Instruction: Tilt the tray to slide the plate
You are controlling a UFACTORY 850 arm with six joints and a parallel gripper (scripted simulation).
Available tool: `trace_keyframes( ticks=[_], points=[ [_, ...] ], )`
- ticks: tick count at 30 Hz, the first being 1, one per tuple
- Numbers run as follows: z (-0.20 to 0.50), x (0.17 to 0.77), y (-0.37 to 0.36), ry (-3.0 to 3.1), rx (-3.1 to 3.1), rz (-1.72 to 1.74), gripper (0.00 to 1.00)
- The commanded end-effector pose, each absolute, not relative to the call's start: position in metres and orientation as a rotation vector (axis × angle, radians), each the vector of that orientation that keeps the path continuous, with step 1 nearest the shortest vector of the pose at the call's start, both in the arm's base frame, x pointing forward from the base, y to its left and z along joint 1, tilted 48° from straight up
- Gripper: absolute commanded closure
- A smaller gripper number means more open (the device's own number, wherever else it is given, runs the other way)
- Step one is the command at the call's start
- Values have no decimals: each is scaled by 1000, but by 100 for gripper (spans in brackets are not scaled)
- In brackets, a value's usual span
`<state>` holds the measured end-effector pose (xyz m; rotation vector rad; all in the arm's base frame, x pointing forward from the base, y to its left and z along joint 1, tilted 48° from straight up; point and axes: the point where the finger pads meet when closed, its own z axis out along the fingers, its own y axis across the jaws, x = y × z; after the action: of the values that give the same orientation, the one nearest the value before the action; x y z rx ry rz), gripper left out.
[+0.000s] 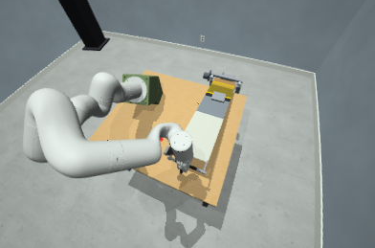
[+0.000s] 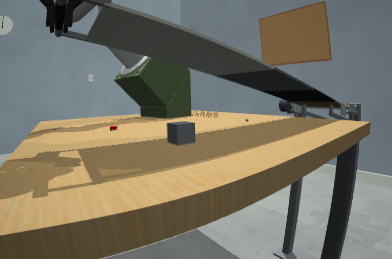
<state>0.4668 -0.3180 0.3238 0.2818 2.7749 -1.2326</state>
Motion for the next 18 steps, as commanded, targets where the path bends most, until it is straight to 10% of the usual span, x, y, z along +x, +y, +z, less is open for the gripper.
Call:
trace_keyframes(
  ticks=[1, 18],
  points=[
    [309, 467, -343, 2773, 279, -1236, 100],
    [308, 467, -345, 2773, 279, -1236, 100]
  ],
)
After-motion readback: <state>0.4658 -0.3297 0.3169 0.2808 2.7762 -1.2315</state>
